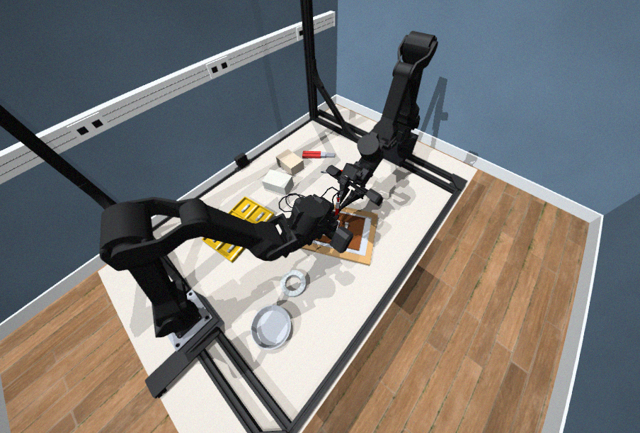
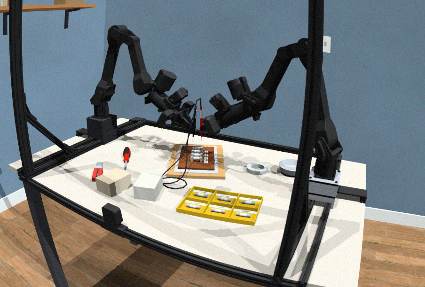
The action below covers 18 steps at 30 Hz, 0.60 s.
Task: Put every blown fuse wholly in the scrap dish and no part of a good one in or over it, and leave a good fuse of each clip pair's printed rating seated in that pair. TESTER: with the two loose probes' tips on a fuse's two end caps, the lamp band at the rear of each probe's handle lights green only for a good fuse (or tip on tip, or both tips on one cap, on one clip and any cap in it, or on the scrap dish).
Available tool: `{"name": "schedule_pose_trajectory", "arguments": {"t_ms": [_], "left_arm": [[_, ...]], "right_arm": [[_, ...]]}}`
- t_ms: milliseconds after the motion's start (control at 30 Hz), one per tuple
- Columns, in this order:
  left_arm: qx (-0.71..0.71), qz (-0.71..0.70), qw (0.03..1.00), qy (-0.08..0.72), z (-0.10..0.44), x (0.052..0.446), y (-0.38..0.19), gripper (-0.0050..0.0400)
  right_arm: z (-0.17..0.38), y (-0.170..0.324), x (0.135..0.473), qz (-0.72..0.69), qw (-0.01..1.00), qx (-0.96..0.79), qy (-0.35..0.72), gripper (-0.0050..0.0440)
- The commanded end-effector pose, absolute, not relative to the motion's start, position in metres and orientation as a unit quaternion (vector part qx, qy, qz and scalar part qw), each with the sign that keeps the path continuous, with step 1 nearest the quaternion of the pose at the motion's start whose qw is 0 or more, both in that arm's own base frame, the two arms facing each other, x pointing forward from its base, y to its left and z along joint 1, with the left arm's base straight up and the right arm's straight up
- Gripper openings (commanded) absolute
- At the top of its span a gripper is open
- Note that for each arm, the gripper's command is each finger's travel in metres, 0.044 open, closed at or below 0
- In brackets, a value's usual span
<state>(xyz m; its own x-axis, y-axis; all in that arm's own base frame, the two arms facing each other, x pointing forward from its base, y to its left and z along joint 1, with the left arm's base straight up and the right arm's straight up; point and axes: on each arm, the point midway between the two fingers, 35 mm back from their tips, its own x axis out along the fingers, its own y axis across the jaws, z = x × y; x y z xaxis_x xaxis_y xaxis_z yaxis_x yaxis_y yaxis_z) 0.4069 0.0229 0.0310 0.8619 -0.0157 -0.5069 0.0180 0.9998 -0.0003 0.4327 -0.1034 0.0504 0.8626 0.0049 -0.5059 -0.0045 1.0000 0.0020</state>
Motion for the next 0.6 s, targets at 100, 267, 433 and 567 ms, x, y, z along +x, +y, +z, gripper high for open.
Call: {"name": "schedule_pose_trajectory", "arguments": {"t_ms": [100,267,433,567], "left_arm": [[0.004,-0.008,0.971,0.239,0.0484,0.4155,0.0233,-0.0050],[0.004,-0.008,0.971,0.239,0.0484,0.4155,0.0233,-0.0050],[0.004,-0.008,0.971,0.239,0.0484,0.4155,0.0233,-0.0050],[0.004,-0.008,0.971,0.239,0.0484,0.4155,0.0233,-0.0050]], "right_arm": [[0.0625,-0.1047,0.4367,0.001,0.969,-0.004,0.248,-0.0050],[0.0625,-0.1047,0.4367,0.001,0.969,-0.004,0.248,-0.0050],[0.0625,-0.1047,0.4367,0.001,0.969,-0.004,0.248,-0.0050],[0.0625,-0.1047,0.4367,0.001,0.969,-0.004,0.248,-0.0050]]}}
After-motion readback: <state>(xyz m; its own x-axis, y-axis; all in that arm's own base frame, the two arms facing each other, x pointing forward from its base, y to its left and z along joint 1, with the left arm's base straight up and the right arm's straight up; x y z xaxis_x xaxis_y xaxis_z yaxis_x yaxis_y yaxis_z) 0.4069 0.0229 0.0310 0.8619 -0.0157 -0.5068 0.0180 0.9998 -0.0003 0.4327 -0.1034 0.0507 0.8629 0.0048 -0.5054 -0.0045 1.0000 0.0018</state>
